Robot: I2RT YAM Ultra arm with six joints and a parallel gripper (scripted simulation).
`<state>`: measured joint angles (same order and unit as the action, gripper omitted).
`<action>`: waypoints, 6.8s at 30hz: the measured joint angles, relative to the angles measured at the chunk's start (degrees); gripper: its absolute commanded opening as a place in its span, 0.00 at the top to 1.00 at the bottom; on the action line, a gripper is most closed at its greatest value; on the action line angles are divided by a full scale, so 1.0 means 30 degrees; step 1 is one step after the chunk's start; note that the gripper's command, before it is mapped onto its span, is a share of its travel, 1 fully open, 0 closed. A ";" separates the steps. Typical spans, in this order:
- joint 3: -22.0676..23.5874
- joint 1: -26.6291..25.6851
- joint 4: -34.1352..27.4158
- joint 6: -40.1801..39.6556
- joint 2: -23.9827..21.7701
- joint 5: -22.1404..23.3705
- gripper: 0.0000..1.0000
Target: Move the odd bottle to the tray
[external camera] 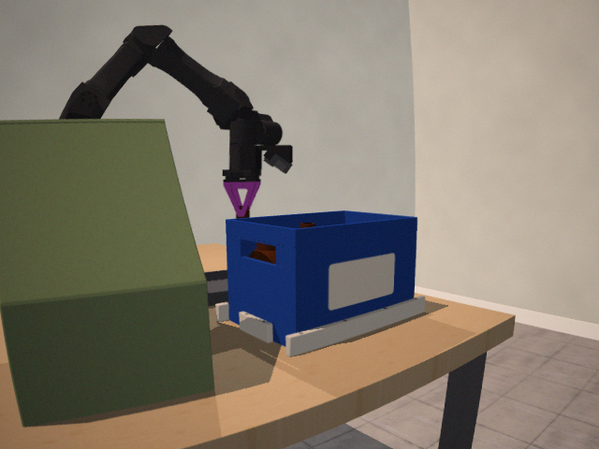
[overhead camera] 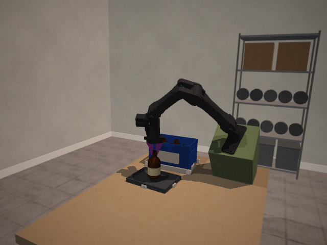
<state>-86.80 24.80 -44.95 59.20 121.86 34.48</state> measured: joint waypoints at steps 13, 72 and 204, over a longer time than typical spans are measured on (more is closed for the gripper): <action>0.0000 0.0000 0.0007 0.0000 0.0000 0.0000 1.00; 0.0109 0.0248 0.0685 0.0255 0.0386 -0.0036 1.00; 0.0248 0.0430 0.1275 0.0546 0.0641 -0.0080 0.00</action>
<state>-86.06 26.09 -41.12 60.84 123.79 34.24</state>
